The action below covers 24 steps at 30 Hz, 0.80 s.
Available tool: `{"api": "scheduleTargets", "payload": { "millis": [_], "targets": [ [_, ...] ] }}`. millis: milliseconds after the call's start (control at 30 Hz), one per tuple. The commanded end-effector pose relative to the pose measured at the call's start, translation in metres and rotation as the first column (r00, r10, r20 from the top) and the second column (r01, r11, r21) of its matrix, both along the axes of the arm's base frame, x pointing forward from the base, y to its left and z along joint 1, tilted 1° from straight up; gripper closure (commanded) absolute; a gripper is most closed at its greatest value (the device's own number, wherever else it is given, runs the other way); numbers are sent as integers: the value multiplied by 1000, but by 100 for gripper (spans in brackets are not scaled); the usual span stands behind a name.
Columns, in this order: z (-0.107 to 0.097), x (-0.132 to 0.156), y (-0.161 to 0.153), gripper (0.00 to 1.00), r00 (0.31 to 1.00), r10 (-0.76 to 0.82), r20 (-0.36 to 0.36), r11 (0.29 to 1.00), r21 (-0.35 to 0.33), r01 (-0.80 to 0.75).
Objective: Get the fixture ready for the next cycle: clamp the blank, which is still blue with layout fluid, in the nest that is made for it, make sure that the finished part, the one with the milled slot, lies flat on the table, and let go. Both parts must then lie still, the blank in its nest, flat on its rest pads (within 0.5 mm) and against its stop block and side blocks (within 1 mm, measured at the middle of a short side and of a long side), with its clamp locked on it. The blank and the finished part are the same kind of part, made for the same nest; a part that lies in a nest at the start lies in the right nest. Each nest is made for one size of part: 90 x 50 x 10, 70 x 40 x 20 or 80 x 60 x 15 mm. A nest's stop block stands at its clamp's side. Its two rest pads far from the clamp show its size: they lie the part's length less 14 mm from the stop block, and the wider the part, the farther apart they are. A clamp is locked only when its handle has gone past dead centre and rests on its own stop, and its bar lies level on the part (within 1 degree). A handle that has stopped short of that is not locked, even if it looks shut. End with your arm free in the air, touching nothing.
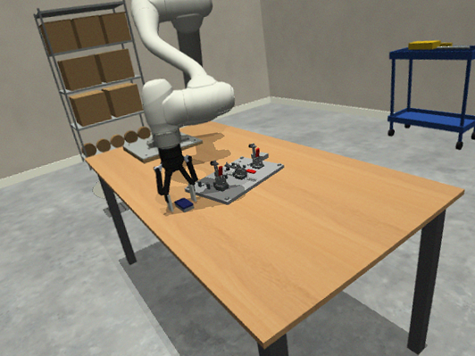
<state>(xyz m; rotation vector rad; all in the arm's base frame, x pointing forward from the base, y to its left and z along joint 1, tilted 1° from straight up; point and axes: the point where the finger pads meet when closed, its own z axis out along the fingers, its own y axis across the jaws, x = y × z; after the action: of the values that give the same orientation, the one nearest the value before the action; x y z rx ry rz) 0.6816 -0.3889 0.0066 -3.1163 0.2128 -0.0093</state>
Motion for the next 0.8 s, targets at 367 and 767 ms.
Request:
{"api": "scheduleTargets", "payload": {
  "millis": [367, 767],
  "targets": [
    [-5, 1, 5, 42, 1000, -1, -3, 1000, 4, 1],
    [-5, 2, 7, 42, 1000, -1, -3, 1000, 4, 1]
  ]
}}
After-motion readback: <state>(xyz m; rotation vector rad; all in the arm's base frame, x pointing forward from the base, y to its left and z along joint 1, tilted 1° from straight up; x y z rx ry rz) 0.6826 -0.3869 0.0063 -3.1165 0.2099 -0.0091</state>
